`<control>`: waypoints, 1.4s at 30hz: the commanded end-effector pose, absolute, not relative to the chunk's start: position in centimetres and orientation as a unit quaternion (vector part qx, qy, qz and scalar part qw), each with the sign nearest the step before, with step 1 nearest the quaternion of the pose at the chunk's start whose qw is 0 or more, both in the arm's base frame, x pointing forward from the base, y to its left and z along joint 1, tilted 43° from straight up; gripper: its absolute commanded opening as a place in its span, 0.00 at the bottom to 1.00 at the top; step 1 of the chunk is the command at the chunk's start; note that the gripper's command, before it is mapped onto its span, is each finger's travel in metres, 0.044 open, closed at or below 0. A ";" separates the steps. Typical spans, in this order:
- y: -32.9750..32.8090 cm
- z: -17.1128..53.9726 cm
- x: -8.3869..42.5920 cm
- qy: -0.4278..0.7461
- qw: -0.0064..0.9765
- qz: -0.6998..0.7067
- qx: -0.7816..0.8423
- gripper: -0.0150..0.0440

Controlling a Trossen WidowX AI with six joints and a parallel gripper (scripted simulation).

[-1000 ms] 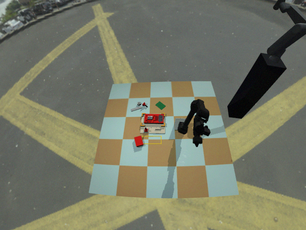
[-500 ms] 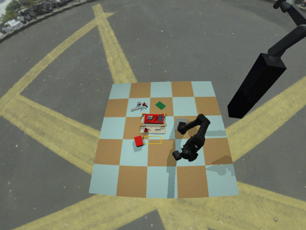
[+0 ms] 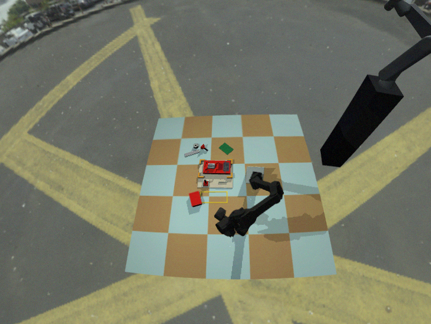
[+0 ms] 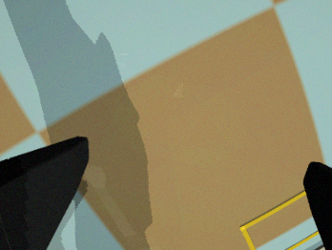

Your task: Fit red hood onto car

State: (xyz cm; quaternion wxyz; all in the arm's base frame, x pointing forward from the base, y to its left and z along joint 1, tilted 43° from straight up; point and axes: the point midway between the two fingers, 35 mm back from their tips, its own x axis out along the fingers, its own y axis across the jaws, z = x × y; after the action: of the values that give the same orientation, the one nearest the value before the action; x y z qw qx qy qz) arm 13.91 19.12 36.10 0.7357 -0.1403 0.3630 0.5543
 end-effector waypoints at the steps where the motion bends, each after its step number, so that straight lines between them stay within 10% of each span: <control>1: 19.7 34.3 18.3 0.464 0.739 0.487 -0.041 1.00; 15: 18.3 28.2 29.8 0.644 0.687 0.250 0.224 1.00; 27: 14.0 19.5 39.2 0.722 0.450 -0.085 0.518 1.00; 42: 13.4 18.3 39.9 0.720 0.413 -0.124 0.544 1.00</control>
State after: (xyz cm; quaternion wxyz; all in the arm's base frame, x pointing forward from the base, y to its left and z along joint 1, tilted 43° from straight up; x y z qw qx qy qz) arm 39.77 13.40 18.35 0.4167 0.5399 0.7212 -0.1214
